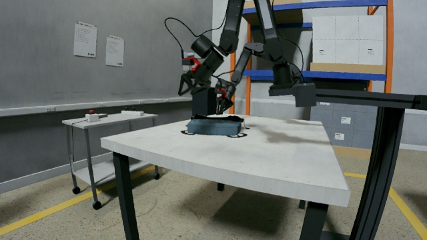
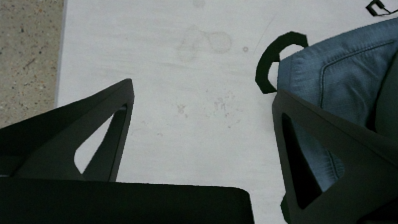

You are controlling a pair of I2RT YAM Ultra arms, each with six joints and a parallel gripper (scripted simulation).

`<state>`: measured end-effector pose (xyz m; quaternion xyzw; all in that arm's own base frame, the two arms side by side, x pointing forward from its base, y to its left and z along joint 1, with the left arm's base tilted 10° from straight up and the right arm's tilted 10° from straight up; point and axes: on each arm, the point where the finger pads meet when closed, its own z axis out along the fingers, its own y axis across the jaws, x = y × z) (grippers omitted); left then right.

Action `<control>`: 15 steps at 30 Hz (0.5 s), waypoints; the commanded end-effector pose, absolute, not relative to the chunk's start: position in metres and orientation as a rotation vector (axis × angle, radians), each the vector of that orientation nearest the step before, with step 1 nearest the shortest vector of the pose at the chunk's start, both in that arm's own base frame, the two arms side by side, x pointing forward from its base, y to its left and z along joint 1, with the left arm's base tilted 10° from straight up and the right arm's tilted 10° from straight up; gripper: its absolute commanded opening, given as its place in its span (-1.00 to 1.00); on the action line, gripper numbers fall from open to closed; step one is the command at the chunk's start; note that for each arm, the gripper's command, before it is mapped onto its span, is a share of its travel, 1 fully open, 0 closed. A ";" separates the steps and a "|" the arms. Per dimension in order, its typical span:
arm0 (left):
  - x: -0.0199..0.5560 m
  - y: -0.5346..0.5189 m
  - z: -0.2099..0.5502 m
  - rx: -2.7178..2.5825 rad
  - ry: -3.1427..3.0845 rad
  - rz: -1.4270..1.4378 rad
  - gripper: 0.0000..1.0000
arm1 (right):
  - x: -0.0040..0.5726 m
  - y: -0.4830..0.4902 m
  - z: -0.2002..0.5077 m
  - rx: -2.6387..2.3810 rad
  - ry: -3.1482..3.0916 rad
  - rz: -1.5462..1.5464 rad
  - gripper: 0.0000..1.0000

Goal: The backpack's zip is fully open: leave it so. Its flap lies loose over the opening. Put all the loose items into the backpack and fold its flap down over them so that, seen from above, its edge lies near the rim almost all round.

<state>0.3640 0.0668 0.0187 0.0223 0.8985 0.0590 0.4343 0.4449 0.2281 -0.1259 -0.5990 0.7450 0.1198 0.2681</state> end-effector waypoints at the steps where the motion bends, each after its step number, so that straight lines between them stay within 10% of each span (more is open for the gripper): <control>1: 0.367 0.066 0.023 0.061 2.224 0.148 0.80 | 0.458 0.251 -0.114 -1.603 1.983 0.327 -0.87; 15: 0.367 0.066 0.023 0.061 2.224 0.148 0.80 | 0.470 0.279 -0.097 -1.591 1.945 0.328 -0.87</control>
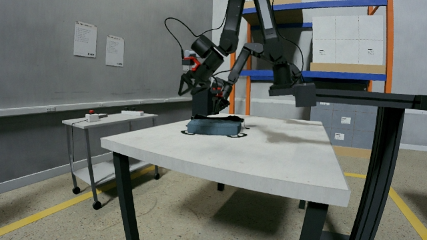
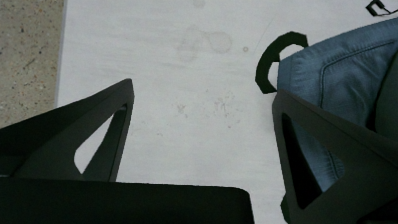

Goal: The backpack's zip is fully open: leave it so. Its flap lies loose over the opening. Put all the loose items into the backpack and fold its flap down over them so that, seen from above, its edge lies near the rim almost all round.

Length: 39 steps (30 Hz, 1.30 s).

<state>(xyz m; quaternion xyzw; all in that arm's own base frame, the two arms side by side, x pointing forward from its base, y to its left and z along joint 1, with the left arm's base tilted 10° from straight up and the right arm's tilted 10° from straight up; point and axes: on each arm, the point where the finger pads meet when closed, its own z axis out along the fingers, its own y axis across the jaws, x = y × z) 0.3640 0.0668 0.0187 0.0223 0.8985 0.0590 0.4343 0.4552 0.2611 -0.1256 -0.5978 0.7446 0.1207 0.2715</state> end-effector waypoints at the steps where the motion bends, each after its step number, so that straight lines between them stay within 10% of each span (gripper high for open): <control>1: 0.367 0.066 0.023 0.061 2.224 0.148 0.80 | 0.471 0.278 -0.097 -1.588 1.946 0.327 -0.87; 39: 0.367 0.066 0.023 0.061 2.224 0.148 0.80 | 0.472 0.277 -0.096 -1.589 1.938 0.322 -0.87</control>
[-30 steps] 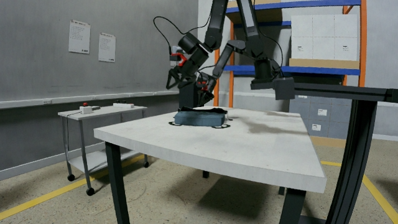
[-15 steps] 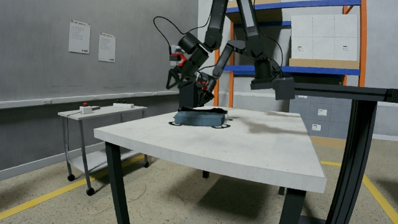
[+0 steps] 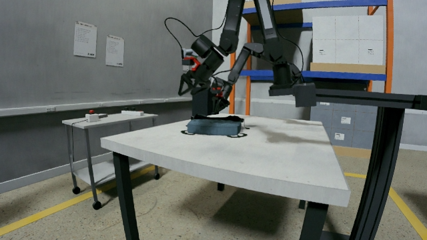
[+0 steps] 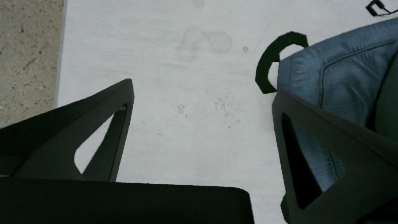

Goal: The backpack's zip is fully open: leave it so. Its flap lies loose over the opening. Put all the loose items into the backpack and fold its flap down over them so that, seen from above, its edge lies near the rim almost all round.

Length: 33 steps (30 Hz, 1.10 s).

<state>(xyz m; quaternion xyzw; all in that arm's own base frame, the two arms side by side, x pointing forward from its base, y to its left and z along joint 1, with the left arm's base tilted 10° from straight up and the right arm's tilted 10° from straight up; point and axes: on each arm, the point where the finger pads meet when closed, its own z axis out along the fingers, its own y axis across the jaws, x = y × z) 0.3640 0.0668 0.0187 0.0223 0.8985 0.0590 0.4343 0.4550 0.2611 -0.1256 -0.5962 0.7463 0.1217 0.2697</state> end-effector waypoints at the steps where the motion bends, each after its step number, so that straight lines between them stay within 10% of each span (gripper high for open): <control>1: 0.367 0.066 0.023 0.061 2.224 0.148 0.80 | 0.472 0.277 -0.096 -1.589 1.938 0.322 -0.87; 33: 0.367 0.066 0.023 0.061 2.224 0.148 0.80 | 0.475 0.272 -0.142 -1.603 1.960 0.332 -0.87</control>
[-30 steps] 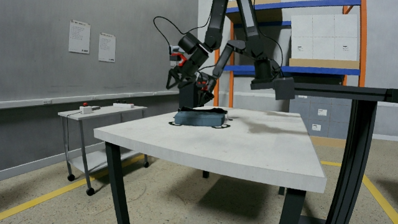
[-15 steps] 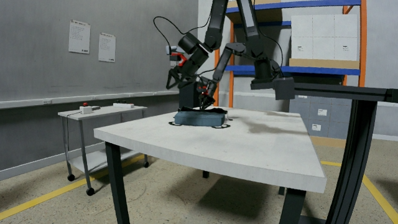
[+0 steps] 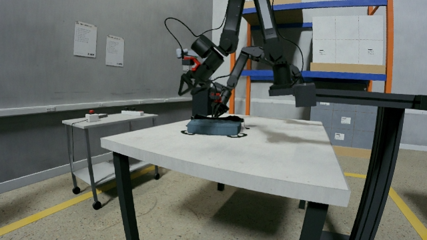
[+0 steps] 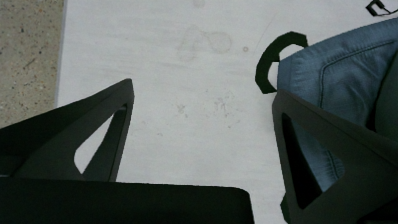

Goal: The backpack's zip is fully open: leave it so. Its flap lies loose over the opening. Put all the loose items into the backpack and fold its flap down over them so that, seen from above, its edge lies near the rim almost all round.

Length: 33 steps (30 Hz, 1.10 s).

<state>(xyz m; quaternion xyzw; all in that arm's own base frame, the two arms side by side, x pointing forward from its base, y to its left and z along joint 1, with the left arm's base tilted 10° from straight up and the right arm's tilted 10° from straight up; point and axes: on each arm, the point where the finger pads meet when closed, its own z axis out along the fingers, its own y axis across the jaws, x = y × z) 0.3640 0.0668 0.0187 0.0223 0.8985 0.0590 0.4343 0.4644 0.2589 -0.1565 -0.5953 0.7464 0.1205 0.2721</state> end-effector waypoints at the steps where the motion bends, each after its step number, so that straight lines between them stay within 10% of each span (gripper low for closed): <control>1: 0.367 0.066 0.023 0.061 2.224 0.148 0.80 | 0.475 0.272 -0.142 -1.603 1.960 0.332 -0.87; 33: 0.367 0.066 0.023 0.061 2.224 0.148 0.80 | 0.477 0.277 -0.142 -1.601 1.957 0.333 -0.87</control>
